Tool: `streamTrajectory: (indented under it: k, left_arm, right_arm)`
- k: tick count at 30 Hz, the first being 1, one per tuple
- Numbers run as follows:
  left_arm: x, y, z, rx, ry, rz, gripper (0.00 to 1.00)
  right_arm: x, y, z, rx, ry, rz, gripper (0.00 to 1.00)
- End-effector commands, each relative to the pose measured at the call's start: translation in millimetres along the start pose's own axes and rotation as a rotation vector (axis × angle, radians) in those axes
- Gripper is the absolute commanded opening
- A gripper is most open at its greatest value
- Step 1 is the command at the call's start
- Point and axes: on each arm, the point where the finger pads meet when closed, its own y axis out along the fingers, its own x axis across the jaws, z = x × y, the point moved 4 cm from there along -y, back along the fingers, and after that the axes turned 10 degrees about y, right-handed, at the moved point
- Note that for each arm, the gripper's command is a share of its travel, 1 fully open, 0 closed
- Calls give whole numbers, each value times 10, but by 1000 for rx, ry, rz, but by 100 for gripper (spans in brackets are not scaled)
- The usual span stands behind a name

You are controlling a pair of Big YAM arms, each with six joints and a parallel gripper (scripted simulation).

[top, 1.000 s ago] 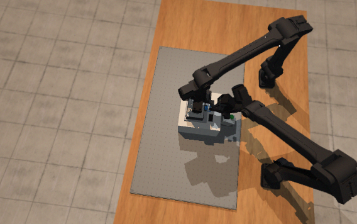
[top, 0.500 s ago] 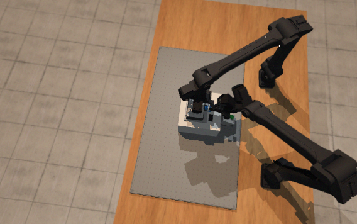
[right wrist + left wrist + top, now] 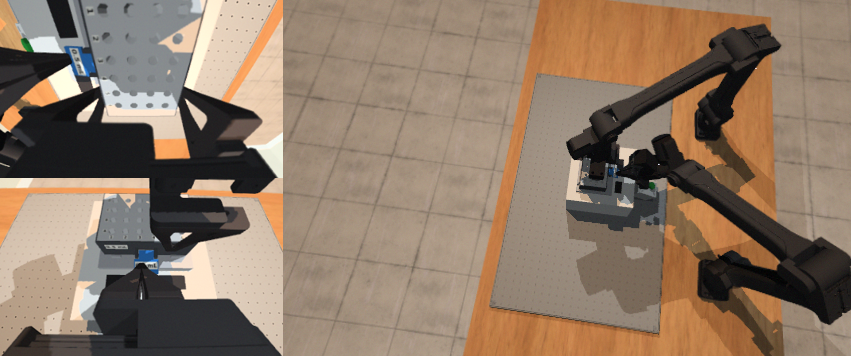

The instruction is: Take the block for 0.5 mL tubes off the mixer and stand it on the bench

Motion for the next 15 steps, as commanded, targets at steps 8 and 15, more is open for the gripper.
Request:
streamTrajectory:
  k: [8, 15]
  left_arm:
    - [21, 105, 140, 28, 2, -11, 0]
    - [10, 42, -58, -7, -21, 2, 0]
  right_arm:
    - [-86, -159, -106, -24, -3, 21, 0]
    - [-86, -159, -106, -24, -3, 21, 0]
